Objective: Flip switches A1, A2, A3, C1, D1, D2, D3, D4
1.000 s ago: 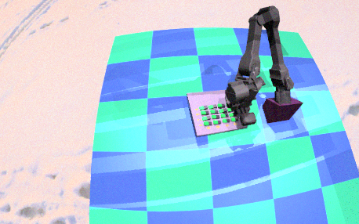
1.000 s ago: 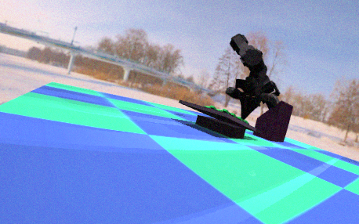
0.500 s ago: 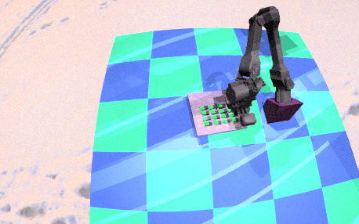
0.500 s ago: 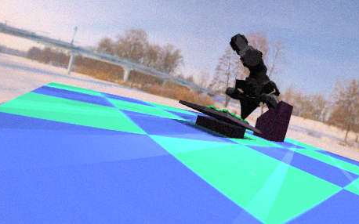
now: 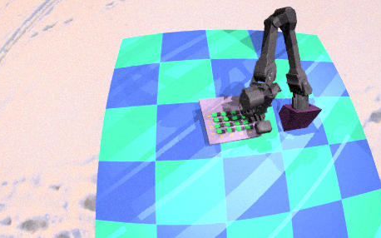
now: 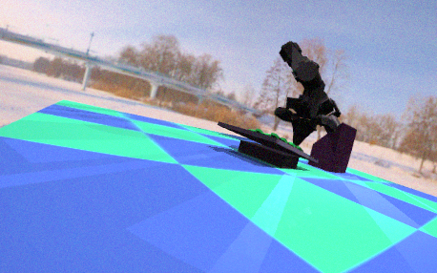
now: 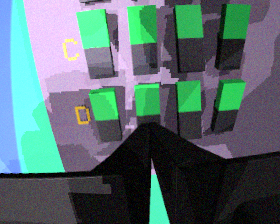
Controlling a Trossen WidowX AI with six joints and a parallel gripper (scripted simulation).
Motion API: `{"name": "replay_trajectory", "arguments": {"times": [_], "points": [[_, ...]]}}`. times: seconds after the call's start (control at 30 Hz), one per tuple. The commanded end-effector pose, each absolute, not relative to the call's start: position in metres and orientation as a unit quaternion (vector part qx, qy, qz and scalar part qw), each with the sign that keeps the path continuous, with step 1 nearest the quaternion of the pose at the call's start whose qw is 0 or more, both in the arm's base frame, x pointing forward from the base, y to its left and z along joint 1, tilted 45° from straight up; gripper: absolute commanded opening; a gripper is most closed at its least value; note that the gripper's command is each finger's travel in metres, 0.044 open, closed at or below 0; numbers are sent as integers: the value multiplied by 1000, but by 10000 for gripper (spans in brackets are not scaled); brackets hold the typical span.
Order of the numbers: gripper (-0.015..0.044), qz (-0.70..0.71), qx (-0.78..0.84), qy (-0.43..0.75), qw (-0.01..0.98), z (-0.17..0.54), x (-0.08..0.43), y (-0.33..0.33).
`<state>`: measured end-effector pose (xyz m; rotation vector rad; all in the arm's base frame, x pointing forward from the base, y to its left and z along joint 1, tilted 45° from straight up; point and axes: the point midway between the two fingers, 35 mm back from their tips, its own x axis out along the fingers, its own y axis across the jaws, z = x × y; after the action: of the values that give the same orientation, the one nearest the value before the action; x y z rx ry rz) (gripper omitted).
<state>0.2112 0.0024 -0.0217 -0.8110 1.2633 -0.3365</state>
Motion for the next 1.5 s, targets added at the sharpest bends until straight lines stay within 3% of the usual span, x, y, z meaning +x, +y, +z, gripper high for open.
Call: {"name": "replay_trajectory", "arguments": {"times": [0.0,0.4,0.63,1.47], "points": [[0,-152,-369,571,717,-22,211,1],[0,-152,-366,571,719,-22,212,3],[0,-156,-366,581,710,23,194,44],[0,-152,-369,571,717,15,208,3]]}}
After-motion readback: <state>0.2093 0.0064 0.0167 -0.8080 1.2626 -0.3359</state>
